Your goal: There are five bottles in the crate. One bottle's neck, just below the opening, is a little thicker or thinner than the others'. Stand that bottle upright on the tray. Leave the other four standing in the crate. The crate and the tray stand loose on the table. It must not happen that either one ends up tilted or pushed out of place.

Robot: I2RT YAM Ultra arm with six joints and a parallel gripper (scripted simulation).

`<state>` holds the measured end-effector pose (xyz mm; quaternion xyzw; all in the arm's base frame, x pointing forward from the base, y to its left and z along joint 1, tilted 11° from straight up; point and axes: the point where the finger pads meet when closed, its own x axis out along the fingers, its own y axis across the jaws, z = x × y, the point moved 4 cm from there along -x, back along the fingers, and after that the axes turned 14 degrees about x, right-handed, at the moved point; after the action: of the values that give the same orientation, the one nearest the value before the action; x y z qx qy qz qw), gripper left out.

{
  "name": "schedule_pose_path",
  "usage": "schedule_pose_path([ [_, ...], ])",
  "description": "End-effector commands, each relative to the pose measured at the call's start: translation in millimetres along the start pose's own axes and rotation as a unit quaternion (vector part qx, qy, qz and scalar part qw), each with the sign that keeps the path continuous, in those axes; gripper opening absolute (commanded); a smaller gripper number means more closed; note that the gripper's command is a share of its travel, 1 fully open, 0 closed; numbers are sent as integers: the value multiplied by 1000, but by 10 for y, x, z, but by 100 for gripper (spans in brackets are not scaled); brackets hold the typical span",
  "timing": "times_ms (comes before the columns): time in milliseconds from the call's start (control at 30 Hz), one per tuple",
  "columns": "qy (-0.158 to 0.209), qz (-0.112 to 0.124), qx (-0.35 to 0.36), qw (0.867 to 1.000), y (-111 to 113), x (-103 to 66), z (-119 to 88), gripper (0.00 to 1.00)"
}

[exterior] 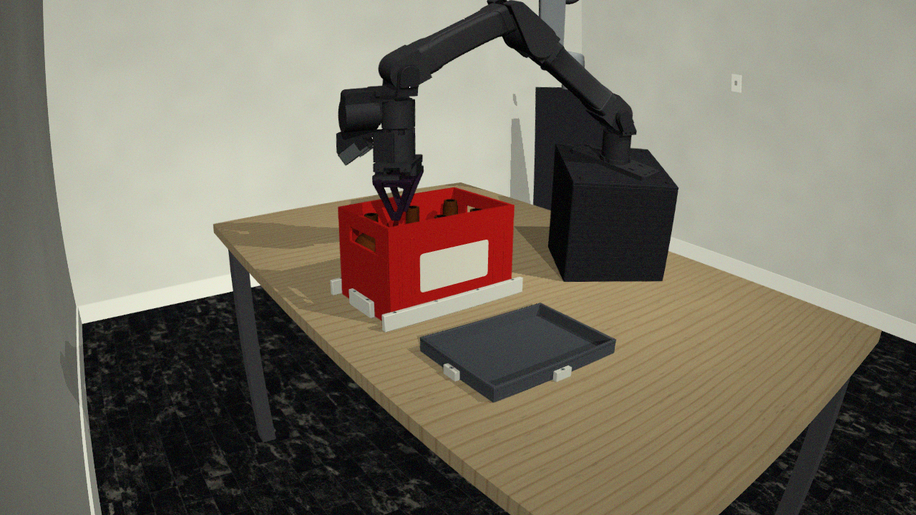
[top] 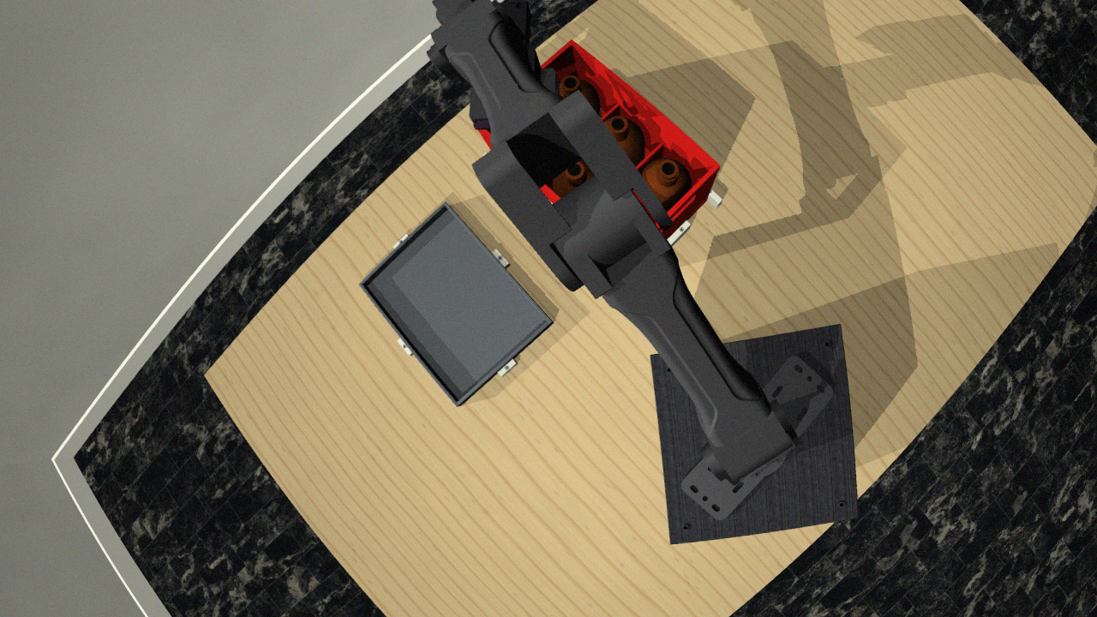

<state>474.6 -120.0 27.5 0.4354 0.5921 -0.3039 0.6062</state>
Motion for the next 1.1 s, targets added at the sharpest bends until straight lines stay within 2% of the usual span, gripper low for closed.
schedule_pose_path([
  [0, -25, 17, 0, 1000, 48, -194, 125, 61],
  [233, -11, 2, 3, 1000, -3, -64, 110, 61],
  [367, -20, 11, 1, 1000, 44, -191, 125, 61],
  [1067, -21, 12, 1, 1000, 51, -170, 138, 61],
])
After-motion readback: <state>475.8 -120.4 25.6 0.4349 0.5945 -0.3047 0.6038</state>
